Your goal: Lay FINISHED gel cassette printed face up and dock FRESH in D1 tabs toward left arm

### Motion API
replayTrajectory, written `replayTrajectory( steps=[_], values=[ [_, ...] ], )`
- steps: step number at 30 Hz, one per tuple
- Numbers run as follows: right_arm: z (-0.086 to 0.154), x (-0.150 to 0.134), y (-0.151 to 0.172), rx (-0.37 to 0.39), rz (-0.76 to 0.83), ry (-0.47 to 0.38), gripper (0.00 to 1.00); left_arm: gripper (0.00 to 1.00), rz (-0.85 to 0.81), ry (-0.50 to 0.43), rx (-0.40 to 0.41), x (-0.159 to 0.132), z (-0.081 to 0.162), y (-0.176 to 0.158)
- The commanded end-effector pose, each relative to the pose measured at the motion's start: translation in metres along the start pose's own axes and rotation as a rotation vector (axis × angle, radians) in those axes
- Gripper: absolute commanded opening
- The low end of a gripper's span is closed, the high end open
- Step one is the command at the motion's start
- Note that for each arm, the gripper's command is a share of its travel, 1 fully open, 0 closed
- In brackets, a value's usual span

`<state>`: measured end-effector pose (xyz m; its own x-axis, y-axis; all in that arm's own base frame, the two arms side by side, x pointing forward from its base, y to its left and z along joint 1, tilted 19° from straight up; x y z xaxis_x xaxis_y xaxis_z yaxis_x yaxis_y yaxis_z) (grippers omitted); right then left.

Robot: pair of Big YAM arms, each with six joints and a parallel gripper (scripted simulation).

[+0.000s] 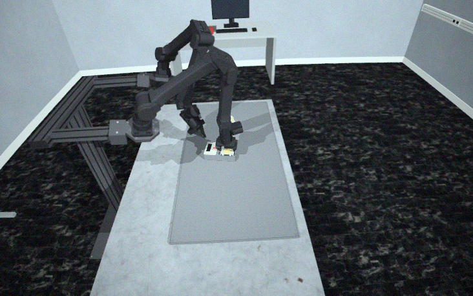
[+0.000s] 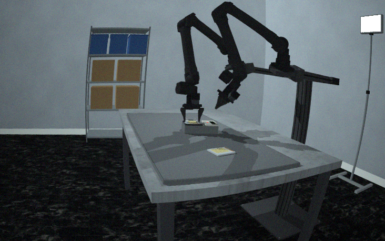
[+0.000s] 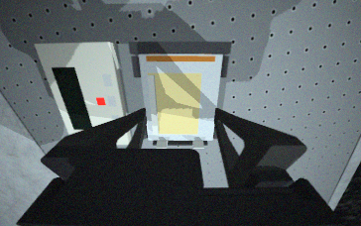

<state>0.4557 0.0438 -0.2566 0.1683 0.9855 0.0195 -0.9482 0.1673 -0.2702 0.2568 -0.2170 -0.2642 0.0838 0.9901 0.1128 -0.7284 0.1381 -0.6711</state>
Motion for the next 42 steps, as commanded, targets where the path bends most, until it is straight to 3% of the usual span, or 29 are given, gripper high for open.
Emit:
replayTrajectory(
  steps=[1,42],
  values=[
    [0.002,0.003,-0.003,-0.007,0.003,-0.01,0.0,0.0,0.001,0.014,-0.01,-0.008,0.012,-0.009],
    [0.002,0.003,-0.003,-0.007,0.003,-0.01,0.0,0.0,0.006,0.013,-0.011,-0.015,0.047,-0.03]
  ],
)
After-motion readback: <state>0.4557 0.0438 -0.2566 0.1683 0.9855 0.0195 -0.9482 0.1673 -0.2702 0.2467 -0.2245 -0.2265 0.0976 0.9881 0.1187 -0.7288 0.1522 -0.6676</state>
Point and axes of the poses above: on each arm, the point where the finger pads meet when closed, its own z axis back along the fingers, its own y axis across the jaws, x = y × z, the point moved 4 cm from there along z, back along the fingers, and after that the axes turned 9 degrees about z, right-handed, at the moved point
